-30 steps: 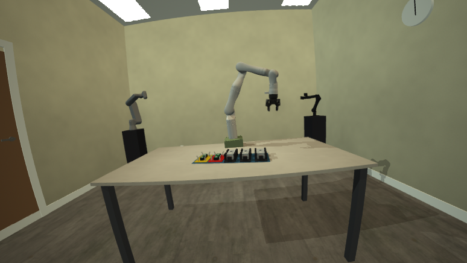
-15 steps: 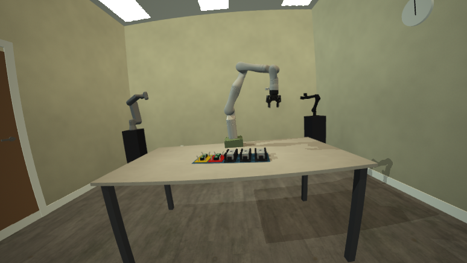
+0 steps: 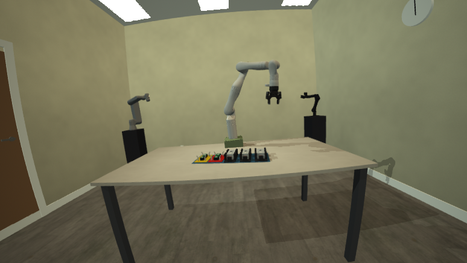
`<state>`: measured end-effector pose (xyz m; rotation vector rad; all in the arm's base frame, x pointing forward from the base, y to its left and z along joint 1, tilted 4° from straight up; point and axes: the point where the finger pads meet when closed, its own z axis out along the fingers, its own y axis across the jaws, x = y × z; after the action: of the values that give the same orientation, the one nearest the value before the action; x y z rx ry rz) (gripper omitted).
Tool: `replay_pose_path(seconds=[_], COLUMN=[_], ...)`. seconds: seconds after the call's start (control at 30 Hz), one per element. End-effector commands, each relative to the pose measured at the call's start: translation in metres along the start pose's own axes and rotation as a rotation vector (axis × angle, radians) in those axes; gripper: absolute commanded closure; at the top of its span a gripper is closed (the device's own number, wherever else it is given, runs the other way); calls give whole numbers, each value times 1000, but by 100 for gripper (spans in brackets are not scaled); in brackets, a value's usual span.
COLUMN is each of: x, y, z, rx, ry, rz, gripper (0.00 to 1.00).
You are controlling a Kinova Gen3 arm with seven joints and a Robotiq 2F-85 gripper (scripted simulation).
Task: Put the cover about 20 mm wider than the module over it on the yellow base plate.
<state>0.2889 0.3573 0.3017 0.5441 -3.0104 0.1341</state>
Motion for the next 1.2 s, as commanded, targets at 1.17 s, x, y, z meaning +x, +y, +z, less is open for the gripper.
replay_pose_path(seconds=[1.17], x=[-33], y=[-139], z=[1], rx=[-32], ry=[-86], rz=[481], gripper=[0])
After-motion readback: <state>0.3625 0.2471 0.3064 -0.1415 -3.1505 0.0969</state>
